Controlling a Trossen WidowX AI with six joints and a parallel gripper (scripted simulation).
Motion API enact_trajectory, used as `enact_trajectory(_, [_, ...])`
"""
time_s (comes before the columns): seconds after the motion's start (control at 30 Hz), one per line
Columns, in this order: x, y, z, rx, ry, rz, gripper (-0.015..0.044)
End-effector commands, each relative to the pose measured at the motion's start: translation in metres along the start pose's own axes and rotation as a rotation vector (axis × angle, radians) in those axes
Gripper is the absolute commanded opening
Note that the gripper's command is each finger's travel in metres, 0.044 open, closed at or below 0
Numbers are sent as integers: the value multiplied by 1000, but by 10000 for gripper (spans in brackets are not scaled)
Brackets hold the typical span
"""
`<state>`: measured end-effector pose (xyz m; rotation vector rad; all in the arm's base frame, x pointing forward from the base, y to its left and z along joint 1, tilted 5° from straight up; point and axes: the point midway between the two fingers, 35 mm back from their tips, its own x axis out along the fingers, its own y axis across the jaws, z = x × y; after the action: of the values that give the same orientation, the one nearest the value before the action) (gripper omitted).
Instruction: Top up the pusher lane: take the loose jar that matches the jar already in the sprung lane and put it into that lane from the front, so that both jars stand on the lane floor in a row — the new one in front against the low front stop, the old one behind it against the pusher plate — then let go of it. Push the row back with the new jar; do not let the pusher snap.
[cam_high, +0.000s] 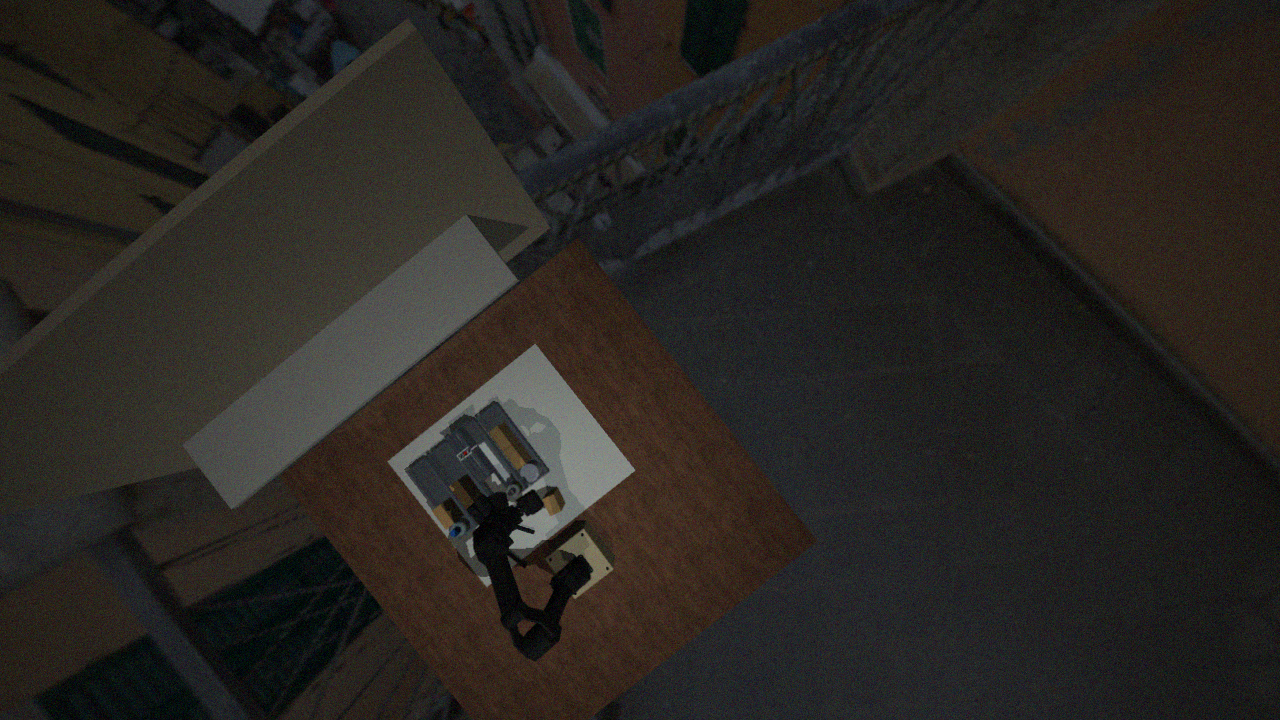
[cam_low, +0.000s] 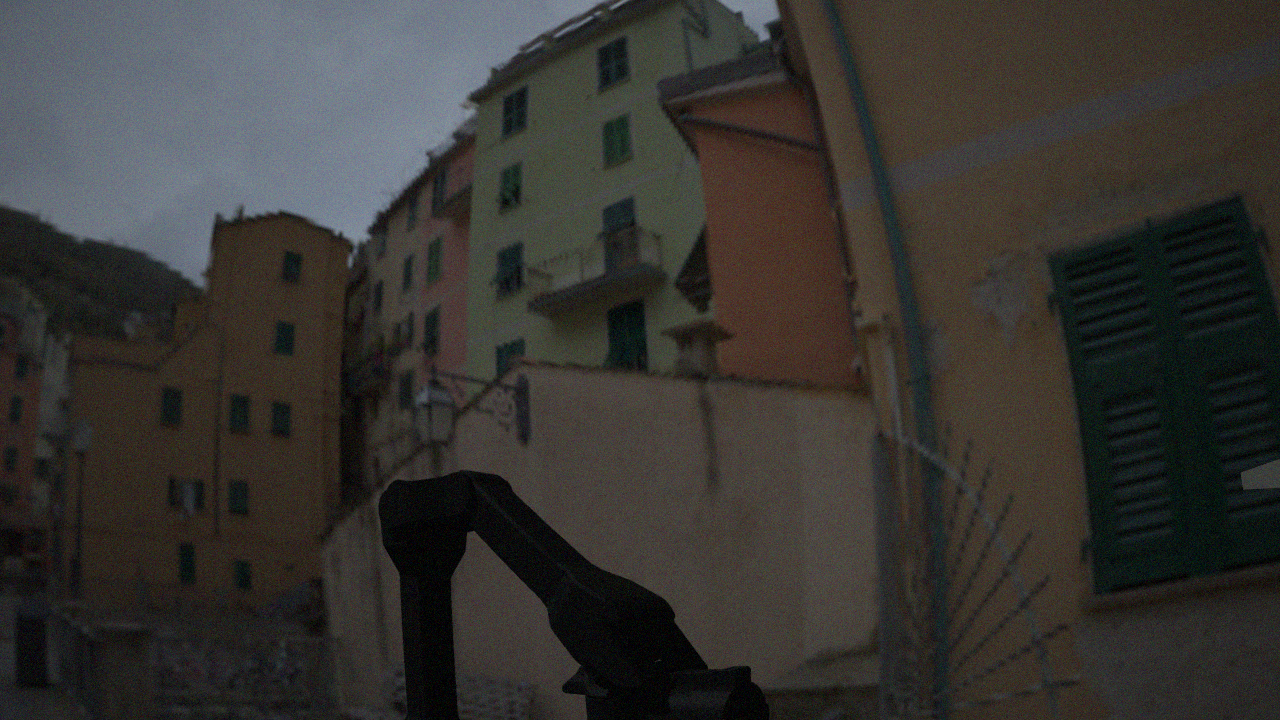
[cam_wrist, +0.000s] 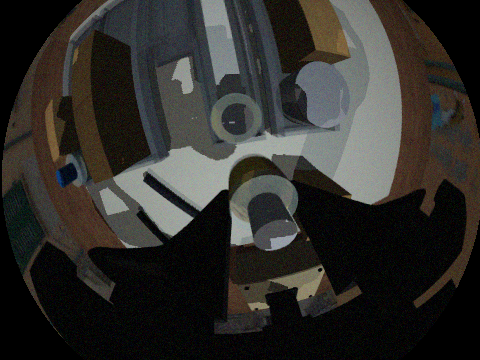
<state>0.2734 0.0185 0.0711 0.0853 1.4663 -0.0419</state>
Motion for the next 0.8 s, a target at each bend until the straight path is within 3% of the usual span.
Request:
enact_trajectory(0.0, [3, 6, 1, -66, 1, -8, 0])
enact_trajectory(0.37, [27, 6, 2, -66, 1, -8, 0])
enact_trajectory(0.77, [28, 6, 4, -66, 1, -8, 0])
